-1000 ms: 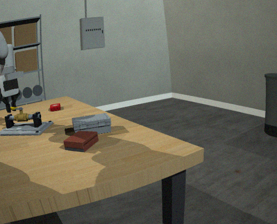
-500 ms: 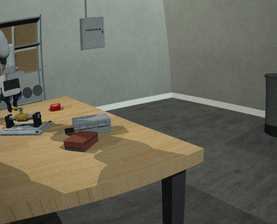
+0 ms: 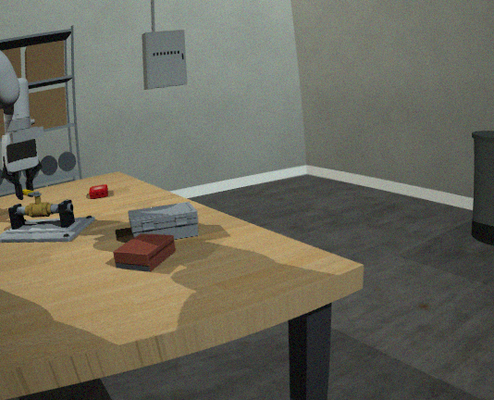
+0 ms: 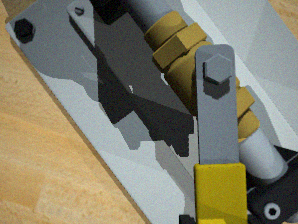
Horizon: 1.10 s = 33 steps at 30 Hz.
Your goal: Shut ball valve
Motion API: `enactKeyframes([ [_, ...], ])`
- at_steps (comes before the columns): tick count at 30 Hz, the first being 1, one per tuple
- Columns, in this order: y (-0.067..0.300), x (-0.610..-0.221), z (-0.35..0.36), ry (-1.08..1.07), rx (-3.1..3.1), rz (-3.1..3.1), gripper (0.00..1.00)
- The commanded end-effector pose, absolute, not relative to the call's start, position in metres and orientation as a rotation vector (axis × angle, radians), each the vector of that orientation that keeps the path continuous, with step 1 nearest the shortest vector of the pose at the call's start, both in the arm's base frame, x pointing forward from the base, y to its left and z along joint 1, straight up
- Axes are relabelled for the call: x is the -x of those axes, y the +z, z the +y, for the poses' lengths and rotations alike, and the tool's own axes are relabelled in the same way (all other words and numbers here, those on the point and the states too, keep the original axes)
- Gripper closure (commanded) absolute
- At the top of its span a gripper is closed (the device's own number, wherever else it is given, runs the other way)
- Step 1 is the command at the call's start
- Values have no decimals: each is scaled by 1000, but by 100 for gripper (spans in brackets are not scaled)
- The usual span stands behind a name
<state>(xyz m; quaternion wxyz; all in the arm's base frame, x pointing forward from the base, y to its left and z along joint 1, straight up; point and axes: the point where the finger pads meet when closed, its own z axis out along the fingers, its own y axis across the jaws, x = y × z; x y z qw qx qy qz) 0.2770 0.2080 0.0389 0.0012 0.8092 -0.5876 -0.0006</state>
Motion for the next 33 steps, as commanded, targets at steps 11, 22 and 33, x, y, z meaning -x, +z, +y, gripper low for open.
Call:
enactKeyframes([
  [11,40,-286,211,1,-2463,-1954,100],
  [22,40,-292,212,1,-2397,-2034,100],
  [33,40,-297,213,1,-2331,-2109,100],
])
